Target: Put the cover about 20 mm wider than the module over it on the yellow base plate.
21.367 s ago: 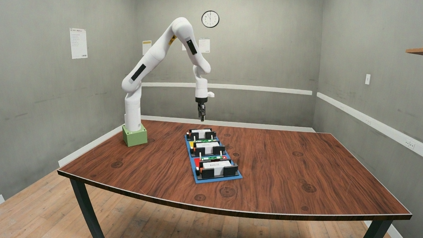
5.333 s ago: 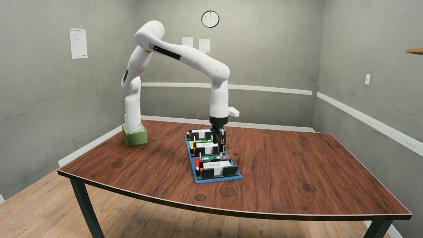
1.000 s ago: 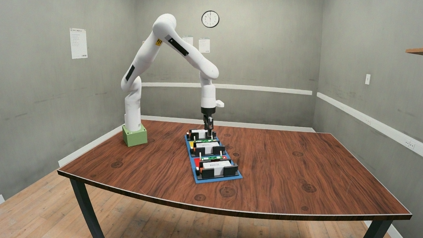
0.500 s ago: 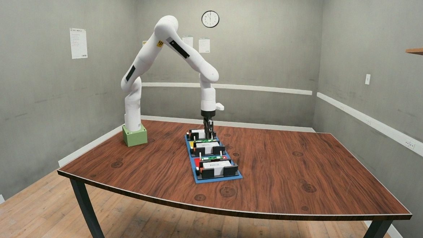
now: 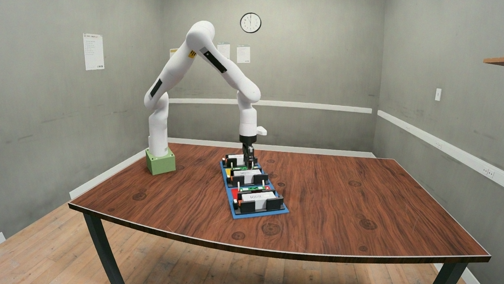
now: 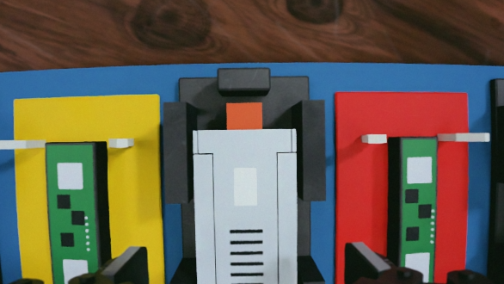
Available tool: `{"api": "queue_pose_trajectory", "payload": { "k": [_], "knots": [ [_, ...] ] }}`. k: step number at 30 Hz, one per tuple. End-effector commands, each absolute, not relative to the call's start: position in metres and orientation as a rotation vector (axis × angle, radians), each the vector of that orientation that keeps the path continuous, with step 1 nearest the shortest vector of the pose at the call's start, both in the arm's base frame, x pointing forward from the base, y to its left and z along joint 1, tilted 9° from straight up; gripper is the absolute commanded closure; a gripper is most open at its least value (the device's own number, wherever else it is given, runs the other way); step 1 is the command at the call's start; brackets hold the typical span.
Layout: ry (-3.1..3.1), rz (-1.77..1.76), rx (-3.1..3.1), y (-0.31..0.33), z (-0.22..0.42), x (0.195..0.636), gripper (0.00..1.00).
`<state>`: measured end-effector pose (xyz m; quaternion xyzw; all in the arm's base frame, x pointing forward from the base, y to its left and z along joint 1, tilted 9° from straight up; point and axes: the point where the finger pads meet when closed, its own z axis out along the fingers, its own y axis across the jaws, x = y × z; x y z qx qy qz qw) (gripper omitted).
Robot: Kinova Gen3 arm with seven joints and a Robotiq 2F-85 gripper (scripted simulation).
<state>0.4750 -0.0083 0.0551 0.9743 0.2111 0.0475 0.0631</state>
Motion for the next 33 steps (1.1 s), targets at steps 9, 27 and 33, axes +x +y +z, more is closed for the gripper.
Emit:
{"api": "queue_pose_trajectory", "payload": {
  "k": [9, 27, 33],
  "knots": [
    [0.638, 0.146, 2.943, -0.009, 0.047, 0.477, 0.00],
    [0.638, 0.146, 2.943, -0.010, 0.037, 0.478, 0.00],
    [0.638, 0.146, 2.943, -0.011, 0.031, 0.479, 0.00]
  ]
}}
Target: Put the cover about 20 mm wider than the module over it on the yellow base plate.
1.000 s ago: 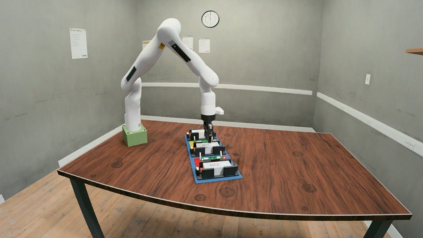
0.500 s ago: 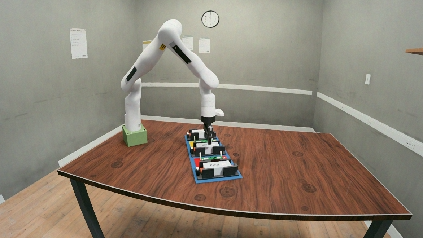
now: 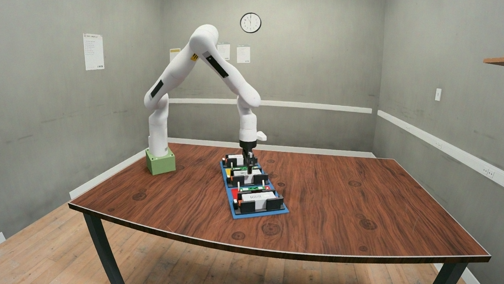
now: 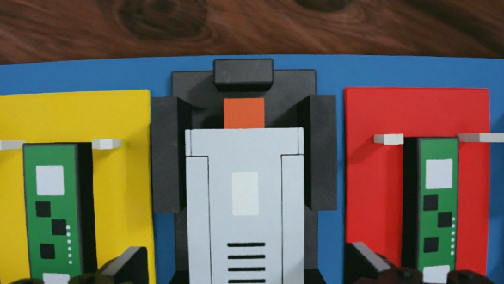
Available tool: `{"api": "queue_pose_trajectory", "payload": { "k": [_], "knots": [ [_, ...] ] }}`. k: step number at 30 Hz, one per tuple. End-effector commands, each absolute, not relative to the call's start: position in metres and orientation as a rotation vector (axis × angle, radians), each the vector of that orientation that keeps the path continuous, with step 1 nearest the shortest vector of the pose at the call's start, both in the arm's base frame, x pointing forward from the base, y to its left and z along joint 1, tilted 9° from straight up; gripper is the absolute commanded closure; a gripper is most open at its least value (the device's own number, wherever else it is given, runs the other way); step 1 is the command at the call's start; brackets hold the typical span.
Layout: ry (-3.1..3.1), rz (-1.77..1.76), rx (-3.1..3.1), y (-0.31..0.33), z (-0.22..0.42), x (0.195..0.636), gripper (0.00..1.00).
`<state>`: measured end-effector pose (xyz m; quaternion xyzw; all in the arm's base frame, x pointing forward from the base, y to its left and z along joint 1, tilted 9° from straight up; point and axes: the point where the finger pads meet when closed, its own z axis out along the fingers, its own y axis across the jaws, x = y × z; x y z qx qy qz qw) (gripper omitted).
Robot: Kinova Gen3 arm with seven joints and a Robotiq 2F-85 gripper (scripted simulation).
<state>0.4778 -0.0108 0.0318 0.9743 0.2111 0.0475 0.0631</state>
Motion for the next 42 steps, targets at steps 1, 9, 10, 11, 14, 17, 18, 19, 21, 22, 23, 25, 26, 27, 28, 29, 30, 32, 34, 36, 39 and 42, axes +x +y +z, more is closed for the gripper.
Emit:
{"api": "queue_pose_trajectory", "payload": {
  "k": [1, 9, 10, 11, 14, 17, 18, 19, 21, 22, 23, 25, 26, 27, 28, 29, 30, 32, 34, 36, 39, 42],
  "knots": [
    [0.638, 0.146, 2.943, -0.011, 0.030, 0.479, 0.00],
    [0.638, 0.146, 2.943, -0.011, 0.027, 0.479, 0.00],
    [0.638, 0.146, 2.943, -0.011, 0.027, 0.479, 0.00],
    [0.638, 0.146, 2.943, -0.011, 0.027, 0.479, 0.00],
    [0.638, 0.146, 2.943, -0.011, 0.024, 0.479, 0.00],
    [0.638, 0.146, 2.943, -0.012, 0.022, 0.480, 0.00],
    [0.638, 0.146, 2.943, -0.012, 0.021, 0.480, 0.00],
    [0.638, 0.146, 2.943, -0.012, 0.020, 0.480, 0.00],
    [0.638, 0.146, 2.943, -0.012, 0.018, 0.480, 0.00],
    [0.638, 0.146, 2.943, -0.012, 0.018, 0.480, 0.00],
    [0.638, 0.146, 2.943, -0.012, 0.018, 0.480, 0.00],
    [0.638, 0.146, 2.943, -0.012, 0.018, 0.480, 0.00],
    [0.638, 0.146, 2.943, -0.012, 0.018, 0.480, 0.00],
    [0.638, 0.146, 2.943, -0.012, 0.018, 0.480, 0.00],
    [0.638, 0.146, 2.943, -0.012, 0.018, 0.480, 0.00],
    [0.638, 0.146, 2.943, -0.012, 0.017, 0.480, 0.00],
    [0.638, 0.146, 2.943, -0.012, 0.016, 0.480, 0.00],
    [0.638, 0.146, 2.943, -0.013, 0.014, 0.481, 0.00],
    [0.638, 0.146, 2.943, -0.013, 0.012, 0.481, 0.00],
    [0.638, 0.146, 2.943, -0.013, 0.010, 0.481, 0.00],
    [0.638, 0.146, 2.943, -0.013, 0.008, 0.481, 0.00],
    [0.638, 0.146, 2.943, -0.013, 0.008, 0.481, 0.00]
  ]
}}
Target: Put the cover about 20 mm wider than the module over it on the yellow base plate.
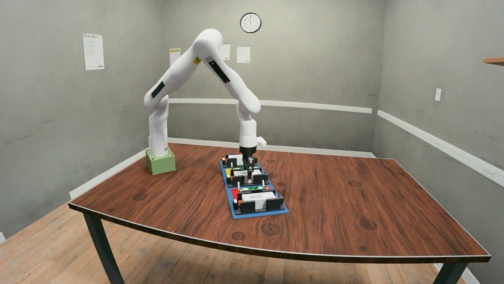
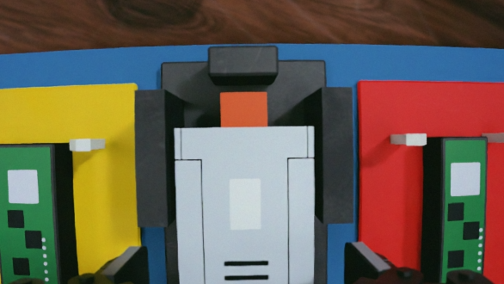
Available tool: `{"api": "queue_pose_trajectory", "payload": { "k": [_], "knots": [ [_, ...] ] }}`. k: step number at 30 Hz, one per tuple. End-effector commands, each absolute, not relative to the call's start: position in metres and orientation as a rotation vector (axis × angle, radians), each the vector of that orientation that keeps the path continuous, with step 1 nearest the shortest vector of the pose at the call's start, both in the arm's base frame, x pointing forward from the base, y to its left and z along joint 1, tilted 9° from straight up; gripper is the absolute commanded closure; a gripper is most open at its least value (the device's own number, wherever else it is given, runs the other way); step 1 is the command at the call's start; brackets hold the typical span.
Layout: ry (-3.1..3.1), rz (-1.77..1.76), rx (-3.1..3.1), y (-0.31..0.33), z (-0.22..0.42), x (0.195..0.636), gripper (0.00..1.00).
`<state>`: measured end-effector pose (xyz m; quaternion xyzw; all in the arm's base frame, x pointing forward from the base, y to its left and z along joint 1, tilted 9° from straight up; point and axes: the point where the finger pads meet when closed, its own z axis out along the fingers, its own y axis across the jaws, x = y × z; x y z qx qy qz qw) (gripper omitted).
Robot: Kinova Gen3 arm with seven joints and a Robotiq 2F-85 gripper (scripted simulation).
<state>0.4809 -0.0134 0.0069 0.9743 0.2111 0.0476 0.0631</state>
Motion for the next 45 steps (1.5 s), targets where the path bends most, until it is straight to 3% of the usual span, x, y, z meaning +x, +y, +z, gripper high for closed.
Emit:
{"api": "queue_pose_trajectory", "payload": {
  "k": [1, 20, 21, 45],
  "knots": [
    [0.638, 0.146, 2.943, -0.0132, 0.0077, 0.4814, 0.00],
    [0.638, 0.146, 2.943, -0.0143, -0.0022, 0.4826, 0.00],
    [0.638, 0.146, 2.943, -0.0143, -0.0022, 0.4827, 0.30],
    [0.638, 0.146, 2.943, -0.0143, -0.0022, 0.4826, 0.30]
  ]
}}
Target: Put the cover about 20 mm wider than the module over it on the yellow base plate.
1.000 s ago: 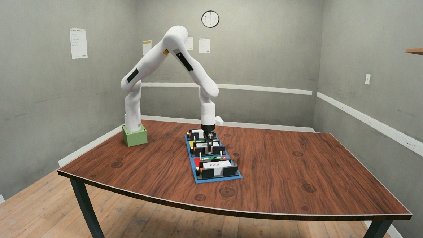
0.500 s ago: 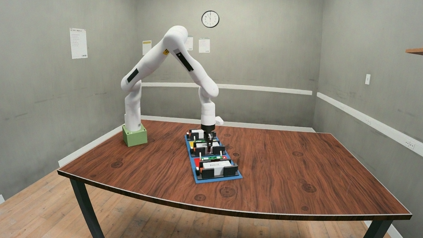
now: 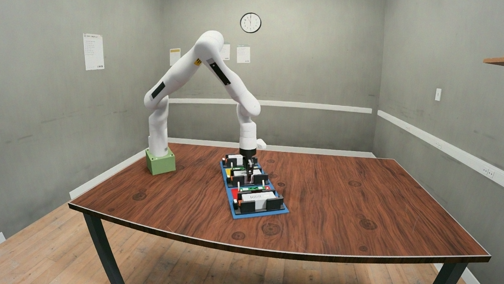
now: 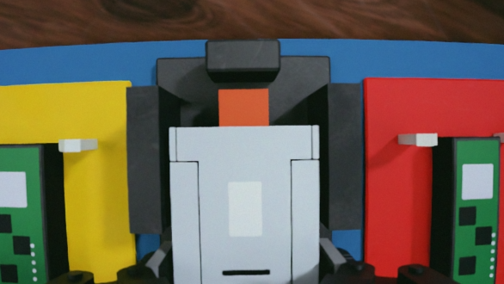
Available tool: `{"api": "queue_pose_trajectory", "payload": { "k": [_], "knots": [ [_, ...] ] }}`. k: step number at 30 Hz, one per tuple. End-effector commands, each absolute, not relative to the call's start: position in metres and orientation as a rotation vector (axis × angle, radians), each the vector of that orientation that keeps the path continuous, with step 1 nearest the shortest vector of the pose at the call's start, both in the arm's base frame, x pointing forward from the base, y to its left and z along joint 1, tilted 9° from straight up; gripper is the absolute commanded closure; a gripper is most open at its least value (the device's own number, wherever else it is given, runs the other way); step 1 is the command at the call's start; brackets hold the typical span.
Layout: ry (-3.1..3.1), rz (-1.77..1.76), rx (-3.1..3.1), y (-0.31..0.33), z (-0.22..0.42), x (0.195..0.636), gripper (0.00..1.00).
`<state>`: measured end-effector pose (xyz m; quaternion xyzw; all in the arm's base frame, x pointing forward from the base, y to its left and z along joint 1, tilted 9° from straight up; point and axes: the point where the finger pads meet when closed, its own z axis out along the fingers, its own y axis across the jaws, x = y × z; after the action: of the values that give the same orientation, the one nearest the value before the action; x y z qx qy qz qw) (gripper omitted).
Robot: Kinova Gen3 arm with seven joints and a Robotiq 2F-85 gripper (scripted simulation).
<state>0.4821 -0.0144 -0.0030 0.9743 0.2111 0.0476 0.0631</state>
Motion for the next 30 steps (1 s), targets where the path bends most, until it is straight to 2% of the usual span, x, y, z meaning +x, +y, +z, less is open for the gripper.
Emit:
{"api": "queue_pose_trajectory", "payload": {
  "k": [1, 9, 10, 30],
  "knots": [
    [0.638, 0.146, 2.943, -0.0143, -0.0022, 0.4826, 0.30],
    [0.638, 0.146, 2.943, -0.0143, -0.0022, 0.4826, 0.30],
    [0.638, 0.146, 2.943, -0.0143, -0.0022, 0.4826, 1.00],
    [0.638, 0.146, 2.943, -0.0143, -0.0022, 0.4826, 1.00]
  ]
}}
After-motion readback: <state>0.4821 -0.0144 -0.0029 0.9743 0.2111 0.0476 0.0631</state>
